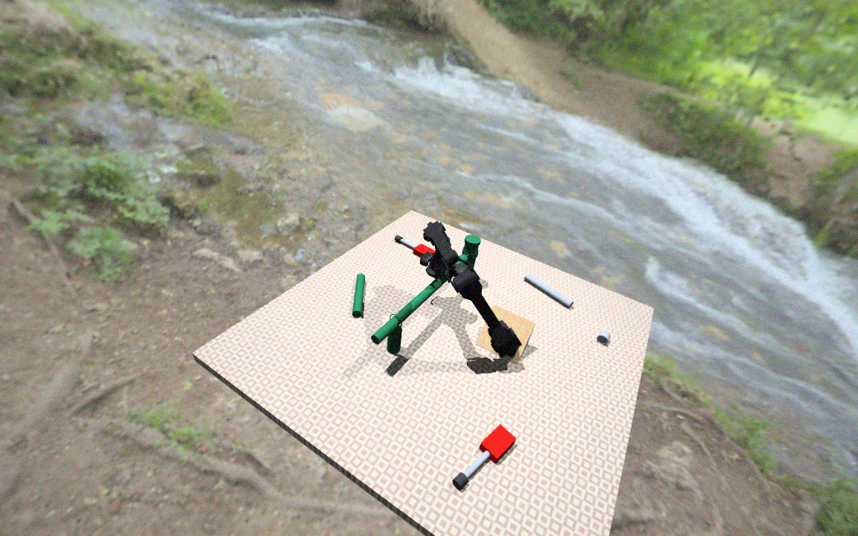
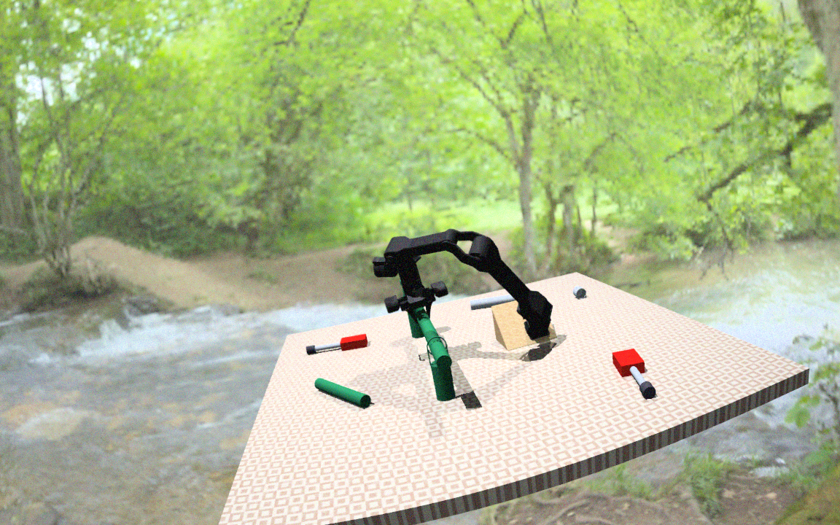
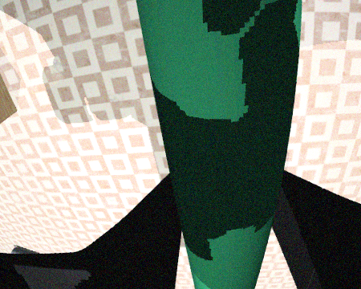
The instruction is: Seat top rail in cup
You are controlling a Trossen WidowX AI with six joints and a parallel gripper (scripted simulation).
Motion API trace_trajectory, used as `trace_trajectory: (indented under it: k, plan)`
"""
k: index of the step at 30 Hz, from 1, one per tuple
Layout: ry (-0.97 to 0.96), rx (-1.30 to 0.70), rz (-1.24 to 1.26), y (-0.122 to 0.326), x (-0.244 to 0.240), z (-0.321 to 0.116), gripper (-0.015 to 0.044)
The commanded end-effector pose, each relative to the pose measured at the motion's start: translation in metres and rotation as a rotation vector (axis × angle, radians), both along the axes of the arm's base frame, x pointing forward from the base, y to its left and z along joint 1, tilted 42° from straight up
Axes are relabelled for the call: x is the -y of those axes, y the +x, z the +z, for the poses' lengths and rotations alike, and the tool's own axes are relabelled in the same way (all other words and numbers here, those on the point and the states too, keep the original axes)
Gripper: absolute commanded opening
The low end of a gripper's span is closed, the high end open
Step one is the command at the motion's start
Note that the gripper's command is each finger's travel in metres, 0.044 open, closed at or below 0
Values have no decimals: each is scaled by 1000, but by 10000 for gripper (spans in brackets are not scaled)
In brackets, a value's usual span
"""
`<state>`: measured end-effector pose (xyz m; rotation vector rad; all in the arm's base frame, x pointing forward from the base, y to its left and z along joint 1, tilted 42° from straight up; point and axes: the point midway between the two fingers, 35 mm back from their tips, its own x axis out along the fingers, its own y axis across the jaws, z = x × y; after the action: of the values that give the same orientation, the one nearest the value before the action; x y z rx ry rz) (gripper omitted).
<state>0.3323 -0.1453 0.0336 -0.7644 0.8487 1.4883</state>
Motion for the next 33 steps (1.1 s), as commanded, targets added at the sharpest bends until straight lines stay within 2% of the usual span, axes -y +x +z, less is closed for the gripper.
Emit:
trace_trajectory:
  k: [1,33]
  plan:
    - [-15,8,-6,0,9,1,0]
    - [-16,8,-6,-1,22,-5,0]
